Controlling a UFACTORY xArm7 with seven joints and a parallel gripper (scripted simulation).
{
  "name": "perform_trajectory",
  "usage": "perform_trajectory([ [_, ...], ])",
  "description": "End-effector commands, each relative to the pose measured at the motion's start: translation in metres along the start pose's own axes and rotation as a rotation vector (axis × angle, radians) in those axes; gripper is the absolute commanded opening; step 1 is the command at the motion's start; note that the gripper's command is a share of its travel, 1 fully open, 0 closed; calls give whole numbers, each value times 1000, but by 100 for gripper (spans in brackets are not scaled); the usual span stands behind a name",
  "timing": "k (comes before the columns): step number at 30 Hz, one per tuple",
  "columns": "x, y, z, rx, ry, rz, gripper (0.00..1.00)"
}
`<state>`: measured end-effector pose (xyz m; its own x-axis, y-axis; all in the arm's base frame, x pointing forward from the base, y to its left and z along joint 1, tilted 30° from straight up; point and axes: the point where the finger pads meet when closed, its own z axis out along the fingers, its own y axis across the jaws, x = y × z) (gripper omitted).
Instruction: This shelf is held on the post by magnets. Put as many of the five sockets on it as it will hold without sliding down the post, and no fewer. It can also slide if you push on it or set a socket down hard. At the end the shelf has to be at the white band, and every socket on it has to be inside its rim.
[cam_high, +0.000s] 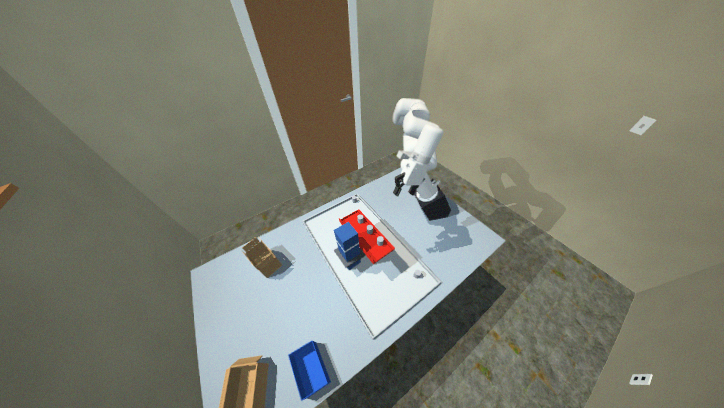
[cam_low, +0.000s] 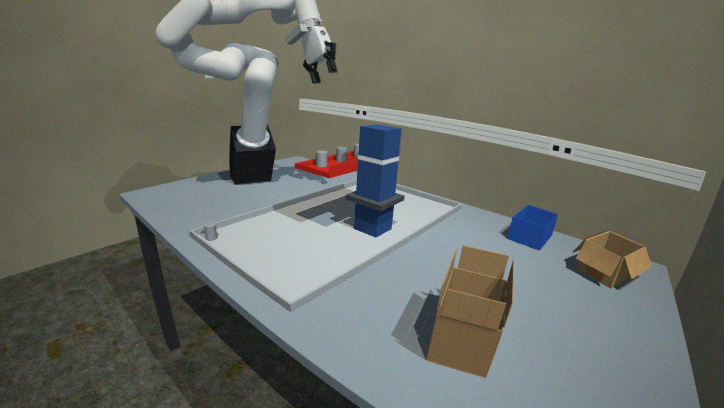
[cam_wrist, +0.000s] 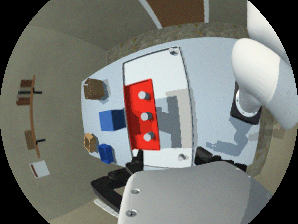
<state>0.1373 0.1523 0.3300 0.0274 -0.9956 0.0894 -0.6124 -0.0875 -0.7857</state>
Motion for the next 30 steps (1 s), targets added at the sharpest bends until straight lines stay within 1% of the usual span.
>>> perform_trajectory([
  [1, -8, 26, -55, 148, -29, 71, 100],
  [4, -8, 26, -55, 148, -29, 71, 100],
  [6, -10, 51, -82, 247, -60, 132, 100],
  [8, -10, 51, -82, 247, -60, 132, 100],
  [9, -10, 64, -91, 289, -75, 161, 100],
  [10, -10, 64, -91, 289, -75, 161, 100],
  [11, -9, 75, -98, 326, -88, 188, 100],
  [12, -9, 75, -98, 326, -88, 188, 100],
  [14, -8, 93, -107, 383, -108, 232, 100],
  [16, -7, 105, -110, 418, -120, 261, 100],
  [19, -6, 110, -111, 435, -126, 276, 100],
  [30, -6, 110, -111, 435, -126, 276, 100],
])
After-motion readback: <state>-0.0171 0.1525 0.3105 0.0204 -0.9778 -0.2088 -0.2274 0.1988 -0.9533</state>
